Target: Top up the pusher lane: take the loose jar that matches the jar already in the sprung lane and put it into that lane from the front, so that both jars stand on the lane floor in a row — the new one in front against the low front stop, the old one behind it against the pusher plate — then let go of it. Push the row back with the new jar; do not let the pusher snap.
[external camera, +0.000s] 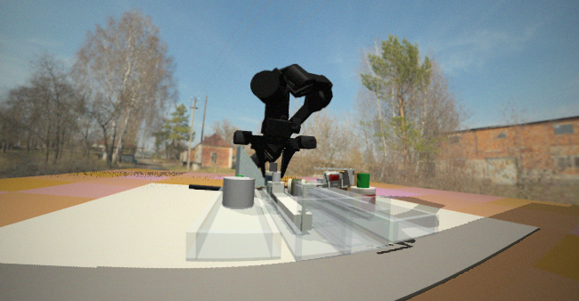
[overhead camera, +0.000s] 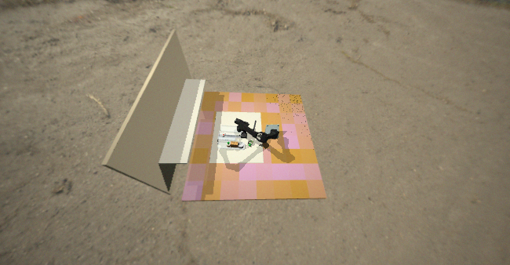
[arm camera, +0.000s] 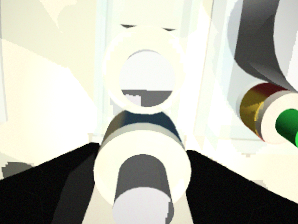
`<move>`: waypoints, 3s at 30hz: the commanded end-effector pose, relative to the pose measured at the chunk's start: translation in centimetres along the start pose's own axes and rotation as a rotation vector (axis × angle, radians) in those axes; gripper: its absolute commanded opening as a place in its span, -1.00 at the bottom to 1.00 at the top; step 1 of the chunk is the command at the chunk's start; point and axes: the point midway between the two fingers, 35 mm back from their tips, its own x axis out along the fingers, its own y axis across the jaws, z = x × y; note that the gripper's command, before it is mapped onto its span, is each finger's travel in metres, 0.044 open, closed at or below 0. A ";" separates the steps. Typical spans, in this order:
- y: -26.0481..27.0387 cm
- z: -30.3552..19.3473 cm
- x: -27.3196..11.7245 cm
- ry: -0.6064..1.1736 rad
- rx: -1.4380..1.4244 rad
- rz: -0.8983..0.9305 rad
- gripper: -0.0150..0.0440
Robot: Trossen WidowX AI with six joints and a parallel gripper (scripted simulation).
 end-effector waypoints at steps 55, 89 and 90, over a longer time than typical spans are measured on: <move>0.5 2.3 -0.8 -0.023 -0.015 0.004 -0.49; 0.5 2.3 -0.5 -0.023 -0.015 0.004 -0.49; 0.5 2.3 -0.5 -0.023 -0.015 0.004 -0.49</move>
